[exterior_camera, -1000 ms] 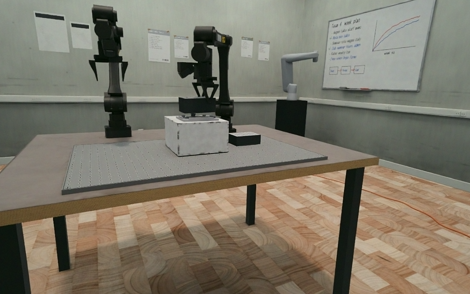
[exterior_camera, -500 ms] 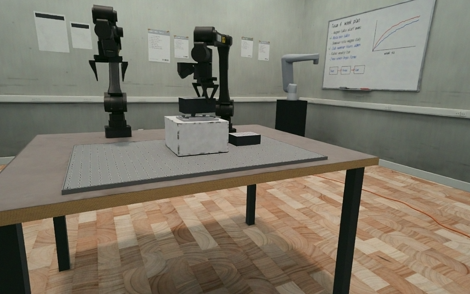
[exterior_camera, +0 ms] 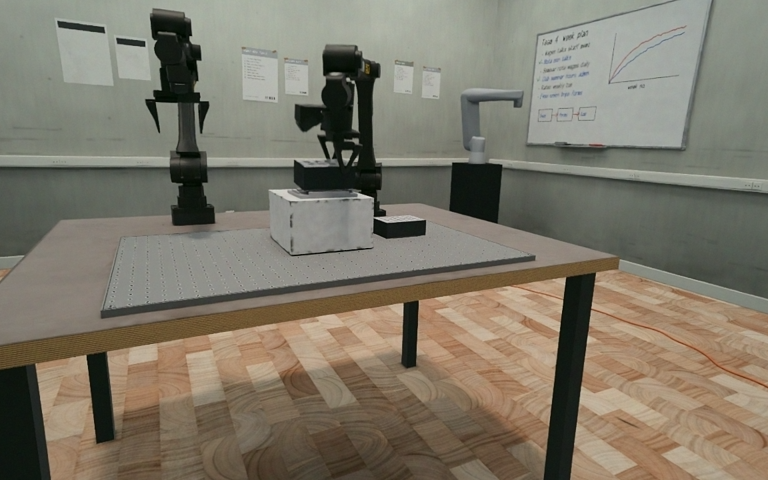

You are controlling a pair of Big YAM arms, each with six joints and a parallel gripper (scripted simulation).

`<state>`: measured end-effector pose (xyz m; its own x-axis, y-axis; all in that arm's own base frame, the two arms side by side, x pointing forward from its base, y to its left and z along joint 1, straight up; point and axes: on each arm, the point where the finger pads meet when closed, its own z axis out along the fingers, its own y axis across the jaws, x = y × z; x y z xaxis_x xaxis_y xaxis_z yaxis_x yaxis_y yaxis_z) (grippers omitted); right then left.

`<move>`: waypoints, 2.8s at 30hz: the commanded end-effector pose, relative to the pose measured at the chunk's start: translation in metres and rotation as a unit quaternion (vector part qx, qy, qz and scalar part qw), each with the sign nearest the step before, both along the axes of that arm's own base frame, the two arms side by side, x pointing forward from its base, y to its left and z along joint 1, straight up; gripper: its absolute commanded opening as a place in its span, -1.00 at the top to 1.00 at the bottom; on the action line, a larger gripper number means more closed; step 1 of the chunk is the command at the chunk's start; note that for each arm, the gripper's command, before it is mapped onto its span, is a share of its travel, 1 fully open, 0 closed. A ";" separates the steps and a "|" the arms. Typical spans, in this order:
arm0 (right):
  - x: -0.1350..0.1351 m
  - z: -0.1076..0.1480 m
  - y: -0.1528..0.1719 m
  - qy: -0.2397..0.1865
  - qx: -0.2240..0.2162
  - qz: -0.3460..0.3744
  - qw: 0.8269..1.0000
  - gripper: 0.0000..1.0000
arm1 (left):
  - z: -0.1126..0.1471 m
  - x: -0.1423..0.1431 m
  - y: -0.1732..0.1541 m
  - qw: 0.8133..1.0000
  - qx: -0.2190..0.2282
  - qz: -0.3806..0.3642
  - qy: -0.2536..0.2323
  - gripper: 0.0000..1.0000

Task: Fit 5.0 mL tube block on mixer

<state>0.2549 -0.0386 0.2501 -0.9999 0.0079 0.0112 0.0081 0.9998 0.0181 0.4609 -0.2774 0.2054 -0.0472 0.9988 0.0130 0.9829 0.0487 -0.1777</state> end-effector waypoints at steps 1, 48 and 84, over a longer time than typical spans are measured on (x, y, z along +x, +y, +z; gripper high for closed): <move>0.011 0.019 0.000 -0.027 -0.005 0.000 1.000 -1.00 | 0.052 0.006 -0.013 0.999 -0.024 -0.012 -0.041 1.00; 0.006 0.007 0.001 -0.013 -0.003 0.000 1.000 -1.00 | 0.048 0.010 -0.007 0.999 -0.031 0.004 -0.043 1.00; 0.006 0.007 0.001 -0.013 -0.002 -0.001 1.000 -1.00 | 0.060 0.004 -0.019 0.998 -0.034 -0.007 -0.046 1.00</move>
<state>0.2559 -0.0387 0.2517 -0.9999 0.0079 0.0071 0.0081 0.9998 0.0174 0.4522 -0.2800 0.2092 -0.0388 0.9991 0.0145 0.9820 0.0409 -0.1843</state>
